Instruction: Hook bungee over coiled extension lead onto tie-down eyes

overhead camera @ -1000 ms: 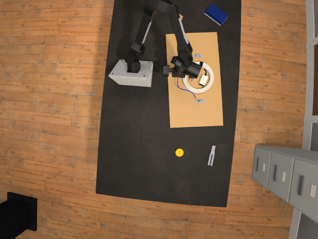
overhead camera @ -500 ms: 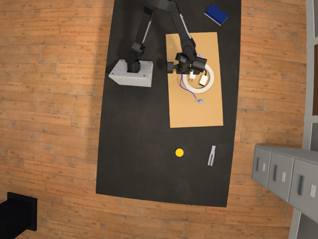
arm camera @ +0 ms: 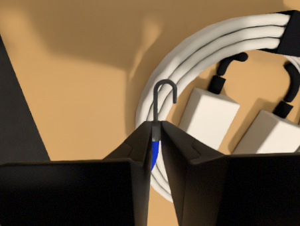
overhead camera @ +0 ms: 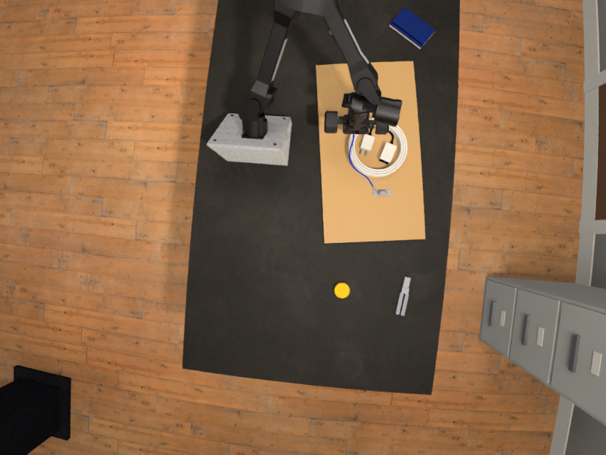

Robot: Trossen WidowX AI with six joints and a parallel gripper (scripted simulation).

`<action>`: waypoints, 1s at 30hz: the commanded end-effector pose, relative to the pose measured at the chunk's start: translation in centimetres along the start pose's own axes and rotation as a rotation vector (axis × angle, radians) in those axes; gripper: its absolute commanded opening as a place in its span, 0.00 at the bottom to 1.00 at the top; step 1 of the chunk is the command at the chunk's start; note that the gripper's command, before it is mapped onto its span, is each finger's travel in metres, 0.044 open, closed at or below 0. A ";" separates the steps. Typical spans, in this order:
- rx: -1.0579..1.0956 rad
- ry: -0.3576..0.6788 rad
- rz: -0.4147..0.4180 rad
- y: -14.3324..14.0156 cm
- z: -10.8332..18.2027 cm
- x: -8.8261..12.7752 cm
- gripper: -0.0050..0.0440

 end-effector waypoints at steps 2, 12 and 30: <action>0.014 -0.002 0.012 -0.6 -1.0 0.3 0.00; 0.038 -0.011 0.025 -1.5 -3.4 0.5 0.00; 0.066 -0.030 0.033 -2.5 -7.3 0.5 0.00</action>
Point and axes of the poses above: the point midway between the two fingers, 35 mm back from their tips, its own x axis back along the fingers, its own y axis across the jaws, z = x × y, the point moved 3 cm from there along x, back along the fingers, and after that the axes turned 11 degrees about -x, right-handed, at the moved point
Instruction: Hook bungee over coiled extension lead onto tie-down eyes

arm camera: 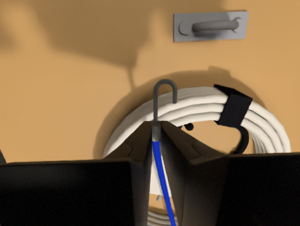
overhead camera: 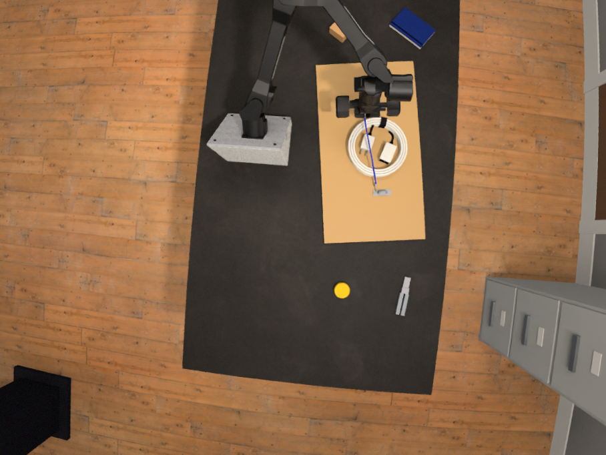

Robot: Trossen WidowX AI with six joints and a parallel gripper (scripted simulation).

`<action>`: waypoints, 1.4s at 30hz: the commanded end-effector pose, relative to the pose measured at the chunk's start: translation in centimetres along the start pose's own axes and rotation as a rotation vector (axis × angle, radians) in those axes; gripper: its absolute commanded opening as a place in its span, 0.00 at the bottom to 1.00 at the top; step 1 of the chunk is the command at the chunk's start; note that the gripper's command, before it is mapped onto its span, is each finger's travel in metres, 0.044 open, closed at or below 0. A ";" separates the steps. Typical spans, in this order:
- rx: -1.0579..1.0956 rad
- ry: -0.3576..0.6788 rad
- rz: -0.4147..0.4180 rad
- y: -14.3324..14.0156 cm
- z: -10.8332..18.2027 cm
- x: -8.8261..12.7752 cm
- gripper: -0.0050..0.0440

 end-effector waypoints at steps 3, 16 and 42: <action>0.028 -0.017 0.018 -0.6 -2.2 0.5 0.00; 0.047 -0.035 0.021 -1.0 -5.0 0.4 0.00; 0.055 -0.041 0.022 -1.2 -6.0 0.4 0.00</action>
Point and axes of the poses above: the point midway between the two fingers, 35 mm back from their tips, its own x axis back along the fingers, its own y axis across the jaws, z = x × y, the point moved 3 cm from there along x, back along the fingers, and after that the axes turned 11 degrees about -x, right-handed, at the moved point
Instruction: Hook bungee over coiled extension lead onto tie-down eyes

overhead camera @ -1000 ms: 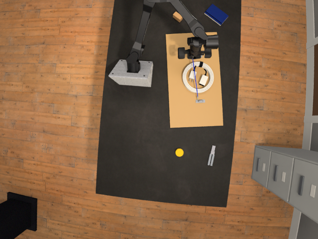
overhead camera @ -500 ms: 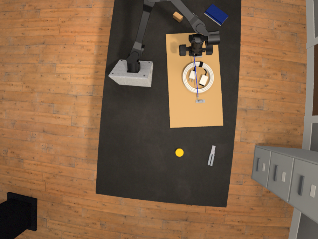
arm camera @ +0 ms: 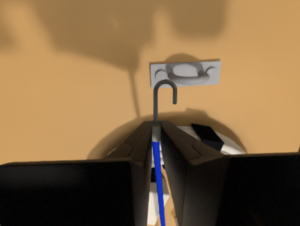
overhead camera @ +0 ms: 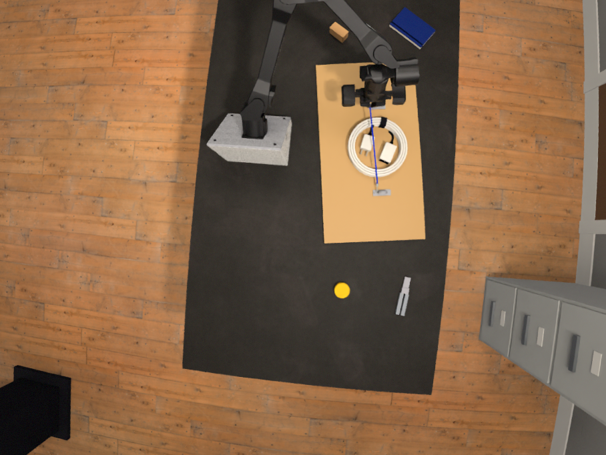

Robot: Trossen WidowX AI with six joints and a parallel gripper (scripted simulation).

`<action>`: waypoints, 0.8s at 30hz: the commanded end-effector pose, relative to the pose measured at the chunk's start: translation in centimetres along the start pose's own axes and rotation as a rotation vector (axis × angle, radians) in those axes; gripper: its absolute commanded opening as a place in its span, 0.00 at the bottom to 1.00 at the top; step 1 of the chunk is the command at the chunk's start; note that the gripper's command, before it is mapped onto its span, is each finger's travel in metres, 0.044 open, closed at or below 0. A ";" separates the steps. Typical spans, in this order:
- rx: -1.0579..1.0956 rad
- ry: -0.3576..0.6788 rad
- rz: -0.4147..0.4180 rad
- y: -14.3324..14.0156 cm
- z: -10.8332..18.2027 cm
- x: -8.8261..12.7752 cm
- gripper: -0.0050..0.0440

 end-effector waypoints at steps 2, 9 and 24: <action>0.048 -0.035 0.018 -0.1 -2.1 0.8 0.00; 0.030 -0.018 0.017 -0.2 -1.2 0.6 0.00; 0.016 -0.005 0.016 -0.2 -0.5 0.3 0.00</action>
Point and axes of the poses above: the point midway between the two fingers, 35 mm back from their tips, its own x axis back along the fingers, its own y axis across the jaws, z = x × y, the point moved 3 cm from there along x, back along the fingers, and after that the axes turned 11 degrees about -x, right-handed, at the moved point
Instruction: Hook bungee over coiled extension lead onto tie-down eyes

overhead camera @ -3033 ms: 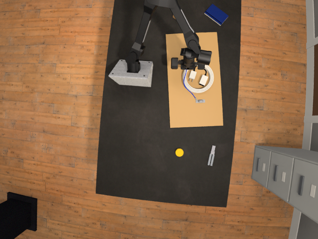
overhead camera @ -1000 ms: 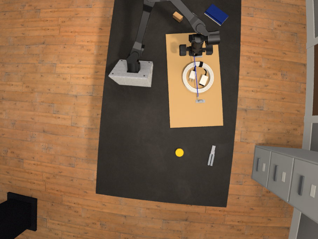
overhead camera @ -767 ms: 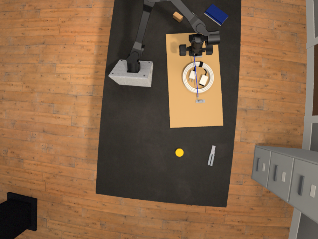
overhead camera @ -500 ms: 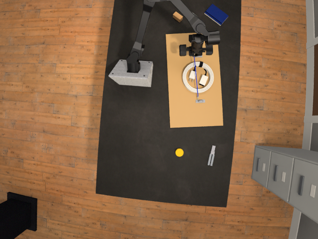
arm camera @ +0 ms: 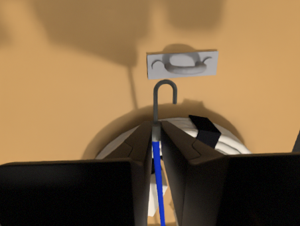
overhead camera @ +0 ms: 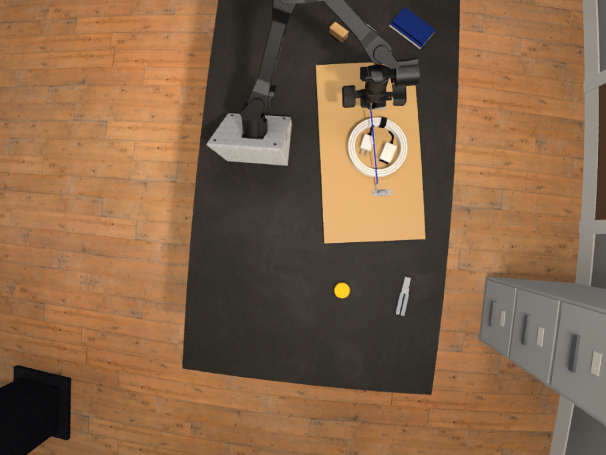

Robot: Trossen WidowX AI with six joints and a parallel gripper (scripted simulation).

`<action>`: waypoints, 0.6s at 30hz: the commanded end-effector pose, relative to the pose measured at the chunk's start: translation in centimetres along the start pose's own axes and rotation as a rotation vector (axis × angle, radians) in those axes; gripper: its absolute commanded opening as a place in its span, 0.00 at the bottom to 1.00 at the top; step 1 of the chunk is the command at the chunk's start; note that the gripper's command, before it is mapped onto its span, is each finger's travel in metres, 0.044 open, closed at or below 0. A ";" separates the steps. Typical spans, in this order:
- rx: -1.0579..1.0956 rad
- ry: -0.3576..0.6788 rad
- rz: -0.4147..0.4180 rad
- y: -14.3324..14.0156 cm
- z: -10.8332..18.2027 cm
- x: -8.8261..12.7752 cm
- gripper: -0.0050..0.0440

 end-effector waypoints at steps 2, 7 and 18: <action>0.024 -0.024 0.003 0.1 -1.1 -0.1 0.00; 0.028 -0.024 0.003 0.1 -1.3 -0.6 0.00; 0.041 -0.025 0.003 0.5 -2.0 -2.4 0.00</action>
Point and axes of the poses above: the point midway between the two fingers, 35 mm back from their tips, its own x axis back along the fingers, its own y axis across the jaws, z = x × y, the point moved 3 cm from there along x, back along the fingers, and after that the axes turned 11 degrees about -x, right-handed, at the moved point
